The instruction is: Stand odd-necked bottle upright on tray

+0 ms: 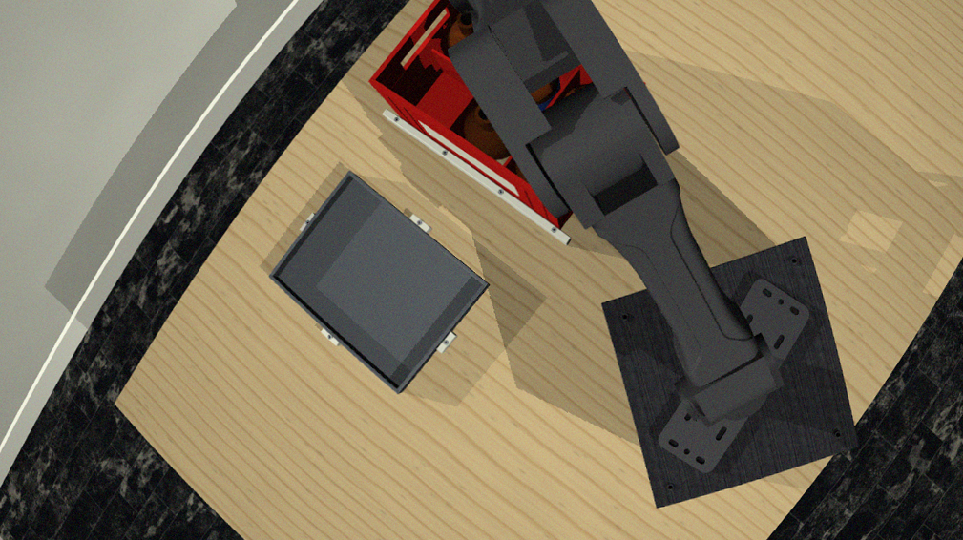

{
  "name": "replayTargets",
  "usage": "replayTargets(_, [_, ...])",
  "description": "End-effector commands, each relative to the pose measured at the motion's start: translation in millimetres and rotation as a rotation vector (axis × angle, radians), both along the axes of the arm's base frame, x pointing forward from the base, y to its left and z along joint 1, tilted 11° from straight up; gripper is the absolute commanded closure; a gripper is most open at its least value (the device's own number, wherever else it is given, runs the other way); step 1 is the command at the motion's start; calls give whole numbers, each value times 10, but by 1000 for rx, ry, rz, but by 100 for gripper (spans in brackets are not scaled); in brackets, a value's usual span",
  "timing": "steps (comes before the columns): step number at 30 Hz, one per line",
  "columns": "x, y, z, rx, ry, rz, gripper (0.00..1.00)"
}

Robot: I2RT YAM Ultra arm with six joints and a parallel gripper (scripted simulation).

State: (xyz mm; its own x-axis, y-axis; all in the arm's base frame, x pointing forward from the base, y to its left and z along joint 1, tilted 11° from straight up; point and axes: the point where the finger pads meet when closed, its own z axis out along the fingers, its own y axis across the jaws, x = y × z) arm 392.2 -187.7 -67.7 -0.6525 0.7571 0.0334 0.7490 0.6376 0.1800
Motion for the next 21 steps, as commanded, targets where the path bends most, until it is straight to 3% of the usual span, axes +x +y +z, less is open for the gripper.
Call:
replayTargets(1, [21,19,-8,-5,-10,-1,39])
replayTargets(2, [50,7,73,-15,-28,1,39])
replayTargets(9, [10,10,-42,-4,-8,-4,39])
replayTargets(21, [23,4,0,-8,-16,-4,39])
